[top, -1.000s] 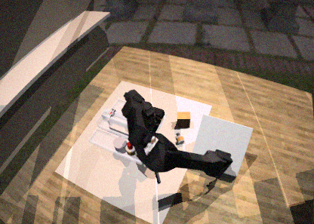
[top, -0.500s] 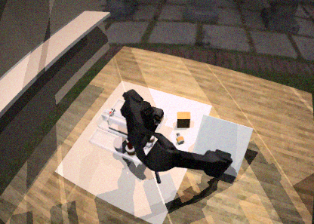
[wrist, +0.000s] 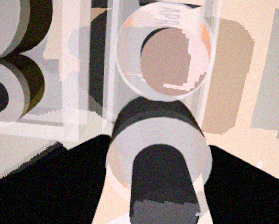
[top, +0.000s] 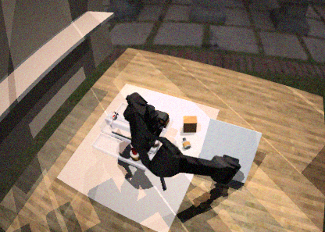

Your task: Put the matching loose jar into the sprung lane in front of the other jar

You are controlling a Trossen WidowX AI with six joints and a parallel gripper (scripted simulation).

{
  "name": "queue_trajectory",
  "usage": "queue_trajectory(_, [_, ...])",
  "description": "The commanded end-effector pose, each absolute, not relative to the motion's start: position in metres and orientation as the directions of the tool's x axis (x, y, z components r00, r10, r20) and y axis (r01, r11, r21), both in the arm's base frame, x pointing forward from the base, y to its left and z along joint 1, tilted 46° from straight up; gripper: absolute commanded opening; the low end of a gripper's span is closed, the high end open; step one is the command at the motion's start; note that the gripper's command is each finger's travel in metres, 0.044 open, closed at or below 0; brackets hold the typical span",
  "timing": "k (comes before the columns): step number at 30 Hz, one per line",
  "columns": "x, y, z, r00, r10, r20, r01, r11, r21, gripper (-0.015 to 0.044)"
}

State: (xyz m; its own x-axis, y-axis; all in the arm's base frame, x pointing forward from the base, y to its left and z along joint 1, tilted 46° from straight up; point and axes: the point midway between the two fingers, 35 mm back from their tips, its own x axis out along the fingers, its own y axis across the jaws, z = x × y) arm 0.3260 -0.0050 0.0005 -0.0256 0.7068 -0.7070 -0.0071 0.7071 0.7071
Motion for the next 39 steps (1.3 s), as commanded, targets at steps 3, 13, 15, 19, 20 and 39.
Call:
queue_trajectory(3, [0.3371, -0.0070, 0.0054, 0.003, 0.710, -0.704, -0.023, 0.704, 0.710, 0.0000])
queue_trajectory(13, [0.3404, -0.0072, 0.0065, 0.003, 0.710, -0.704, -0.023, 0.704, 0.710, 0.0000])
queue_trajectory(15, [0.3410, -0.0073, 0.0068, 0.003, 0.710, -0.704, -0.023, 0.704, 0.710, 0.0000])
queue_trajectory(19, [0.3423, -0.0074, 0.0072, 0.003, 0.710, -0.704, -0.023, 0.704, 0.710, 0.0000])
queue_trajectory(20, [0.3427, -0.0074, 0.0073, 0.003, 0.710, -0.704, -0.023, 0.704, 0.710, 0.0000])
queue_trajectory(39, [0.3451, -0.0068, 0.0075, 0.003, 0.710, -0.704, -0.023, 0.704, 0.710, 0.0000])
